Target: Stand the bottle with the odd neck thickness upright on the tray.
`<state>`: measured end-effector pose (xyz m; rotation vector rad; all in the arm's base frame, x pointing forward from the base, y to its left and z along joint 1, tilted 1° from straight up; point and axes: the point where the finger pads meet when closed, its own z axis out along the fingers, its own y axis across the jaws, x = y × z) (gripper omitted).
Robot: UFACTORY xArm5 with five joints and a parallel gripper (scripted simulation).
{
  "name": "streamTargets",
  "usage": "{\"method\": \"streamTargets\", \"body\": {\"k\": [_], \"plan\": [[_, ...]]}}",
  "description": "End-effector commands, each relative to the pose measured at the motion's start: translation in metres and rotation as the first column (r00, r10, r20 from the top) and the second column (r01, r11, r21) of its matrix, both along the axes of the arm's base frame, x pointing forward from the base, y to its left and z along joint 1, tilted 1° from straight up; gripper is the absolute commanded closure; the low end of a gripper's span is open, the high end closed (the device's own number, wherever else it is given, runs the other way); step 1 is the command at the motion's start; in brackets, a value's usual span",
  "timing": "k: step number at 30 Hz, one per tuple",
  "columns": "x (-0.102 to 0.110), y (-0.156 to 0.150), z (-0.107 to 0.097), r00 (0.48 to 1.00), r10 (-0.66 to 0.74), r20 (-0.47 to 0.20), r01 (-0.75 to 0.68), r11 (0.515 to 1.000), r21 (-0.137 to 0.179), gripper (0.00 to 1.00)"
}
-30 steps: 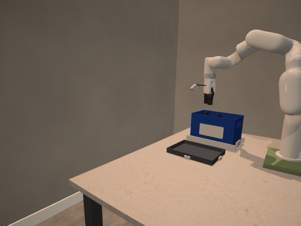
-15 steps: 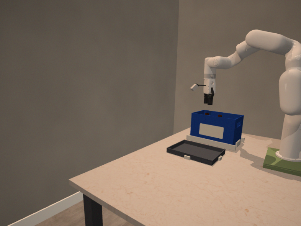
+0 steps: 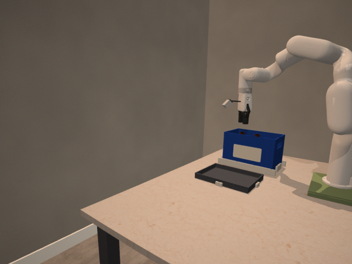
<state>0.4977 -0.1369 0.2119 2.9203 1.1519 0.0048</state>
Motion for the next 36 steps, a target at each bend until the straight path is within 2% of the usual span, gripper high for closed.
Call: {"method": "streamTargets", "body": {"k": [1,14,36], "plan": [[0.001,0.000,-0.002,1.000,0.000,0.005,0.000,1.000,-0.001,0.35],[0.001,0.000,-0.019,1.000,0.000,0.005,0.000,1.000,-0.001,0.35],[0.002,0.000,-0.032,1.000,0.000,0.005,0.000,1.000,-0.001,0.35]]}}
